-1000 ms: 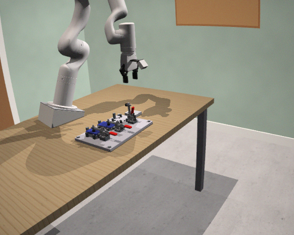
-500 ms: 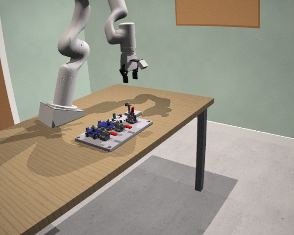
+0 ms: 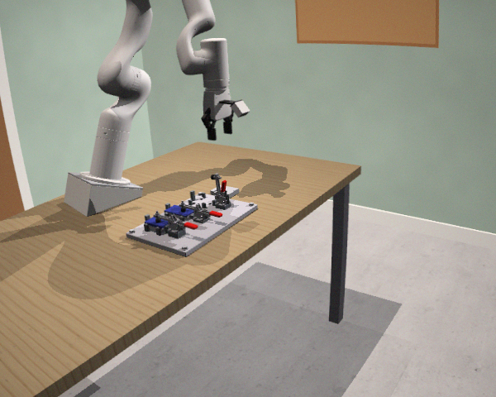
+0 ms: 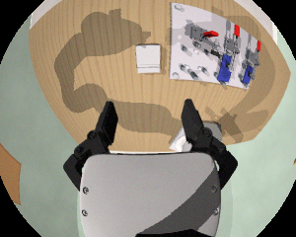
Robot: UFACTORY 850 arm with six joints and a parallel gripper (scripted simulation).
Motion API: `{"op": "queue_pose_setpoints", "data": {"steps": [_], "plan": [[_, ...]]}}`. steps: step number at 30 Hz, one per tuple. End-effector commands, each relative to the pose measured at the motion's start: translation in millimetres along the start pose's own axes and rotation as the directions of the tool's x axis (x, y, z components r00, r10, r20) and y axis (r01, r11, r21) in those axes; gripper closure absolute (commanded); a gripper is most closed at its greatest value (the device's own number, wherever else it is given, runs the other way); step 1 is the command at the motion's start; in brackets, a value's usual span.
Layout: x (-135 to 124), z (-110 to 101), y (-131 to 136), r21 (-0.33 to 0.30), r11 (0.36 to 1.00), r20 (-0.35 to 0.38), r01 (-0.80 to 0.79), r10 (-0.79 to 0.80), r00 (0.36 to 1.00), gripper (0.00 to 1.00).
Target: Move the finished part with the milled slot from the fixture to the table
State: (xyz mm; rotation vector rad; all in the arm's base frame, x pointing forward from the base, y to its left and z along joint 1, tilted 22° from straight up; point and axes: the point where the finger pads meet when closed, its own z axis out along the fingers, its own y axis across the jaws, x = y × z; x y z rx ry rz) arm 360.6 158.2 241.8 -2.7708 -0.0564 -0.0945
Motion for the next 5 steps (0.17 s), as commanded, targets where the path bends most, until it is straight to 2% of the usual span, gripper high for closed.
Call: {"op": "queue_pose_setpoints", "data": {"steps": [1, 5], "plan": [[0.7, -0.5, -0.2, 0.0, 1.0, -0.001, 0.0, 0.0, 1.0, 0.05], [0.7, -0.5, -0.2, 0.0, 1.0, -0.001, 0.0, 0.0, 1.0, 0.05]]}}
